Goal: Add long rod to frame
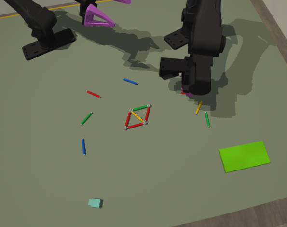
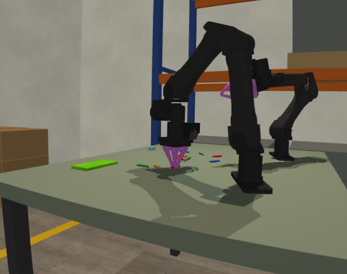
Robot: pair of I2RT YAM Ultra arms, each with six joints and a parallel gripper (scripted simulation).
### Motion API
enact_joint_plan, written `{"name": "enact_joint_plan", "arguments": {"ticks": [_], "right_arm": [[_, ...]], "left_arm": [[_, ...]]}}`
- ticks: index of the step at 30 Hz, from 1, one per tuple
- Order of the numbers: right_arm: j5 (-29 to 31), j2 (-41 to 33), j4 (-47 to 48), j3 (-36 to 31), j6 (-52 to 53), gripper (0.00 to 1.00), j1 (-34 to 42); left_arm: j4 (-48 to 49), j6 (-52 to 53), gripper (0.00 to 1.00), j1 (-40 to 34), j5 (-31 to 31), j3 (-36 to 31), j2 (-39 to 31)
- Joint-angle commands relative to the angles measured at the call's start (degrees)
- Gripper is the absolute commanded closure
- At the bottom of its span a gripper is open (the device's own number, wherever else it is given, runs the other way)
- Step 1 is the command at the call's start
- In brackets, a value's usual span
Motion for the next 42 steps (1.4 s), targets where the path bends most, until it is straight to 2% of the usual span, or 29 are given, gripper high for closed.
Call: {"name": "enact_joint_plan", "arguments": {"ticks": [1, 2, 3, 5, 6, 11, 19, 27, 30, 34, 36, 37, 42], "right_arm": [[0.19, -1.23, 0.14, -0.5, -0.28, 0.0, 0.43], [0.19, -1.23, 0.14, -0.5, -0.28, 0.0, 0.43], [0.19, -1.23, 0.14, -0.5, -0.28, 0.0, 0.43], [0.2, -0.73, 0.12, 0.13, -0.09, 0.0, 0.44], [0.2, -0.73, 0.12, 0.13, -0.09, 0.0, 0.44], [0.2, -0.73, 0.12, 0.13, -0.09, 0.0, 0.44], [0.2, -0.73, 0.12, 0.13, -0.09, 0.0, 0.44], [0.2, -0.73, 0.12, 0.13, -0.09, 0.0, 0.44], [4.86, -0.65, -3.36, 0.64, 3.54, 0.0, 0.95], [16.02, 0.46, -10.12, 2.2, 11.44, 0.0, 3.91], [16.02, 0.46, -10.12, 2.2, 11.44, 0.0, 3.91], [20.39, 1.27, -12.83, 3.34, 14.46, 0.0, 5.63], [34.35, 3.66, -20.31, 7.38, 22.93, 0.0, 12.64]], "left_arm": [[-0.16, 0.3, 0.87, 0.33, 0.53, 0.39, -0.15], [-0.16, 0.3, 0.87, 0.33, 0.53, 0.39, -0.15], [-0.16, 0.3, 0.91, 0.33, 0.53, 0.39, -0.15], [-0.16, 0.3, 0.91, 0.33, 0.53, 0.39, -0.15], [-0.16, 0.3, 0.96, 0.33, 0.53, 0.39, -0.15], [-0.16, 0.3, 1.0, 0.33, 0.53, 0.39, -0.15], [-2.03, 0.3, 1.0, 0.33, 0.52, 1.62, -1.26], [-11.1, -1.58, 1.0, 0.17, 0.53, 7.19, -4.25], [-11.93, -5.58, 1.0, -2.1, 0.52, 8.88, -2.56], [-13.05, -11.85, 1.0, -8.26, 0.66, 14.15, 1.62], [-13.05, -11.85, 1.0, -8.26, 0.66, 14.15, 1.62], [-13.89, -13.47, 1.0, -9.74, 0.56, 16.45, 3.46], [-16.31, -18.5, 1.0, -16.29, 0.66, 25.89, 10.39]]}}
